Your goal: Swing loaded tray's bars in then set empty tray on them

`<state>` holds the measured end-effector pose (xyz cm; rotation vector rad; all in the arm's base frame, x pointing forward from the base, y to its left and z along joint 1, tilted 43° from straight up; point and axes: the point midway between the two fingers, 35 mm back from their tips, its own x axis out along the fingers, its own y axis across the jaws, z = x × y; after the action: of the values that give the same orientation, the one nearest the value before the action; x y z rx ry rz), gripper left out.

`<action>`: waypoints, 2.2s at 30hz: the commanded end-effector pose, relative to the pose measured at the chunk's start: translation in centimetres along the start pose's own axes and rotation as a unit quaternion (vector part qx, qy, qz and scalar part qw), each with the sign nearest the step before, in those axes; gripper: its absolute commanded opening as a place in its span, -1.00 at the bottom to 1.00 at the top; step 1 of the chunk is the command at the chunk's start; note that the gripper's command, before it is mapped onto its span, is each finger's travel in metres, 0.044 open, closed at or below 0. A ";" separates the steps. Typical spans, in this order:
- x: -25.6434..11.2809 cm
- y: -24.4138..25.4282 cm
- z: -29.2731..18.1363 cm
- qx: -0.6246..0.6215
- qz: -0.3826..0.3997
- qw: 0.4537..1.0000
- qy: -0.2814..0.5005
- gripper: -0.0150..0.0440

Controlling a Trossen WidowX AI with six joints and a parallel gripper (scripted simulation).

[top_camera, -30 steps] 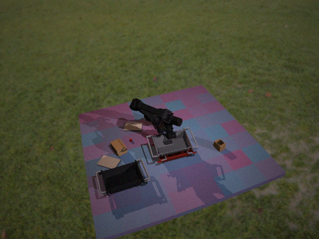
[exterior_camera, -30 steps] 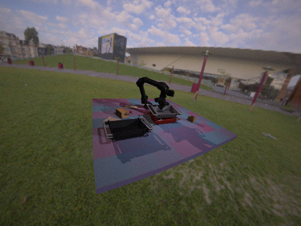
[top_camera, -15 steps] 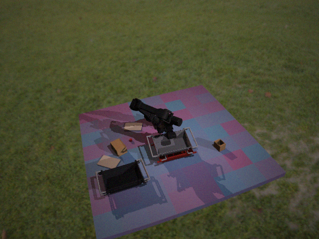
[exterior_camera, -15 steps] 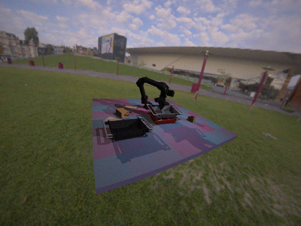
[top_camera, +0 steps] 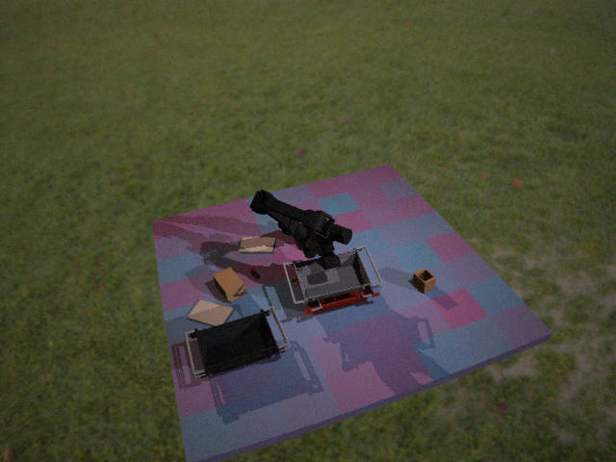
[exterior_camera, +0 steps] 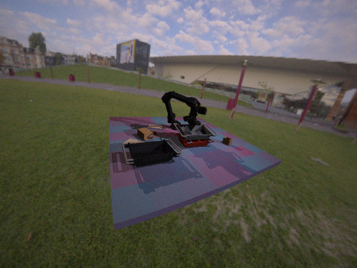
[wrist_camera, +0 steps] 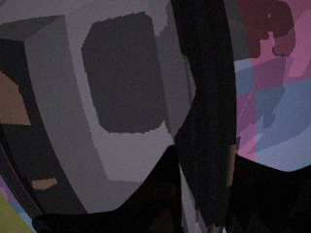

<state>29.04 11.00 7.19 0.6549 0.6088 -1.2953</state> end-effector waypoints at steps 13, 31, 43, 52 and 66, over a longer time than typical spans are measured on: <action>1.2 -0.8 -0.5 -0.010 -0.015 1.000 0.001 -0.49; 1.2 -0.8 -0.5 -0.010 -0.015 1.000 0.001 -0.49; 1.2 -0.8 -0.5 -0.010 -0.015 1.000 0.001 -0.49; 1.2 -0.8 -0.5 -0.010 -0.015 1.000 0.001 -0.49; 1.2 -0.8 -0.5 -0.010 -0.015 1.000 0.001 -0.49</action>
<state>28.96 10.74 6.50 0.6574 0.6066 -1.2928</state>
